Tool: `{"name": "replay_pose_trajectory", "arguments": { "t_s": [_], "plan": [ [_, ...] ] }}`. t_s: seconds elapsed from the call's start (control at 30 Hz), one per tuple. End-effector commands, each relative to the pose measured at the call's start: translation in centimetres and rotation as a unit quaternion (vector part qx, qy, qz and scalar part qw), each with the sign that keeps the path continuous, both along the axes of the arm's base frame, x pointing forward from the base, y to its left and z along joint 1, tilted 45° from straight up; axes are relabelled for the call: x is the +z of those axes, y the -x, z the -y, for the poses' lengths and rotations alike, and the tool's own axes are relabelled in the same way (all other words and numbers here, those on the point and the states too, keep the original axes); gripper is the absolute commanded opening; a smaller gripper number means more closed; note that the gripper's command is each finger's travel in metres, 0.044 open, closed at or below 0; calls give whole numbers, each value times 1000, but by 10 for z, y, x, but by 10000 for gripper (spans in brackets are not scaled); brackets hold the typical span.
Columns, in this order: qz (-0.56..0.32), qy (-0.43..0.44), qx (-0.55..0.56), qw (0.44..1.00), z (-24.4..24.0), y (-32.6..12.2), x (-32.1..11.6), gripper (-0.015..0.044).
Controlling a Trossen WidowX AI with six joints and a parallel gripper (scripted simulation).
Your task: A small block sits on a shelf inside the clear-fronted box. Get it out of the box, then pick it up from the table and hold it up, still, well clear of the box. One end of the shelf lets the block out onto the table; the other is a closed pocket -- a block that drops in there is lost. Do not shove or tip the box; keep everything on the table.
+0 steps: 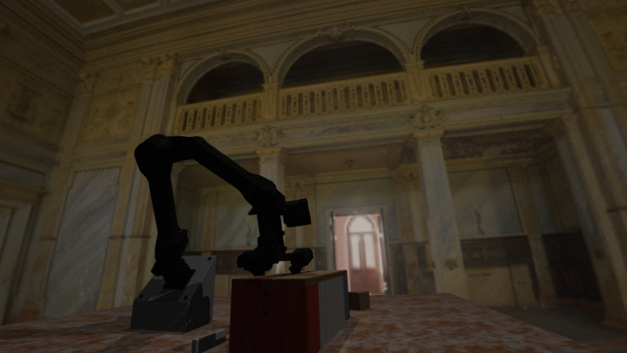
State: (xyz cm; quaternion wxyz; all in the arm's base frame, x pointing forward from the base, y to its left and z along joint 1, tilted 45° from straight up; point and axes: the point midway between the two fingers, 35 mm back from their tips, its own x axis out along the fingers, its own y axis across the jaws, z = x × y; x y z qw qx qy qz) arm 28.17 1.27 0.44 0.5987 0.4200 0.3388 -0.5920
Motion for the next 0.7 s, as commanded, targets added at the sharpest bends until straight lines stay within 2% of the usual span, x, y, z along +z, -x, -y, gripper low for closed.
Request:
{"name": "replay_pose_trajectory", "arguments": {
  "t_s": [0.0,0.67],
  "plan": [
    [0,-3,-1,1000,-7,-1,-7,400],
    [0,-4,-1,1000,-40,-6,-39,400]
  ]
}}
